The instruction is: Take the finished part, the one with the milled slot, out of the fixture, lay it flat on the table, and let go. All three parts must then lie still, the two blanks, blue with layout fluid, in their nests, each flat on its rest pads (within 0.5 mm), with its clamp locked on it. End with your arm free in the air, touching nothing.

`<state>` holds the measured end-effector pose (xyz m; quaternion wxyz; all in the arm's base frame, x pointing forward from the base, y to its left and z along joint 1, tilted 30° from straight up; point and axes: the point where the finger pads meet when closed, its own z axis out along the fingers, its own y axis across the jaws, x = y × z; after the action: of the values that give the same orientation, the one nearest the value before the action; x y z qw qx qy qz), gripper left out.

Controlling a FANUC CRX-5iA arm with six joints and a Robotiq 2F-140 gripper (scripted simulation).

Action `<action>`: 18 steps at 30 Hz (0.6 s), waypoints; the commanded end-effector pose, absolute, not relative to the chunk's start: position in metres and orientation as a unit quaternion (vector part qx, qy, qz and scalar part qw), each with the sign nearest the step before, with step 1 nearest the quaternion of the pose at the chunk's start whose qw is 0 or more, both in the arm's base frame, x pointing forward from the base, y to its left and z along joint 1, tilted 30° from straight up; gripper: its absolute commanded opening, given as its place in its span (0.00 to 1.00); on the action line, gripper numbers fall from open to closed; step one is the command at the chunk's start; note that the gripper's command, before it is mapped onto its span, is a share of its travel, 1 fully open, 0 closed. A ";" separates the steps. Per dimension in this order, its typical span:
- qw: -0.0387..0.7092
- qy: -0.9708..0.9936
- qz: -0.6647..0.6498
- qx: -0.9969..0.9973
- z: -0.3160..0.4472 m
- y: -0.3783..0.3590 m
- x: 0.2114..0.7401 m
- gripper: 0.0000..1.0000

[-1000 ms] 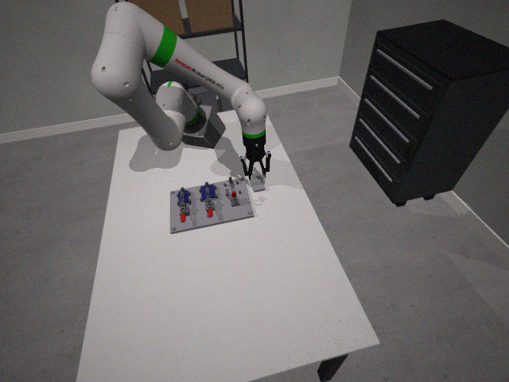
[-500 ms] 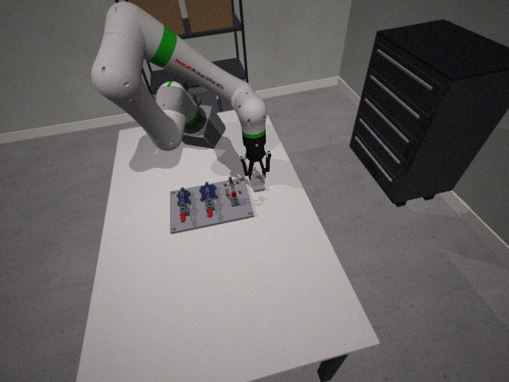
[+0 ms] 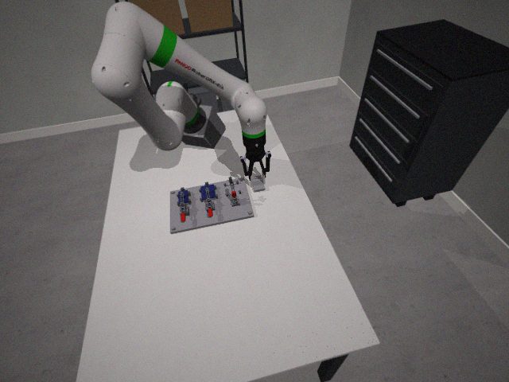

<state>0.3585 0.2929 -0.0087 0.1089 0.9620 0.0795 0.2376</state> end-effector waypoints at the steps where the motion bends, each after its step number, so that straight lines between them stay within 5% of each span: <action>1: 0.109 0.080 0.238 0.962 -0.009 0.293 0.358 0.00; 18: 0.109 0.080 0.238 0.962 -0.011 0.293 0.360 0.00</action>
<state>0.3594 0.2925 -0.0104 0.1089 0.9620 0.0795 0.2376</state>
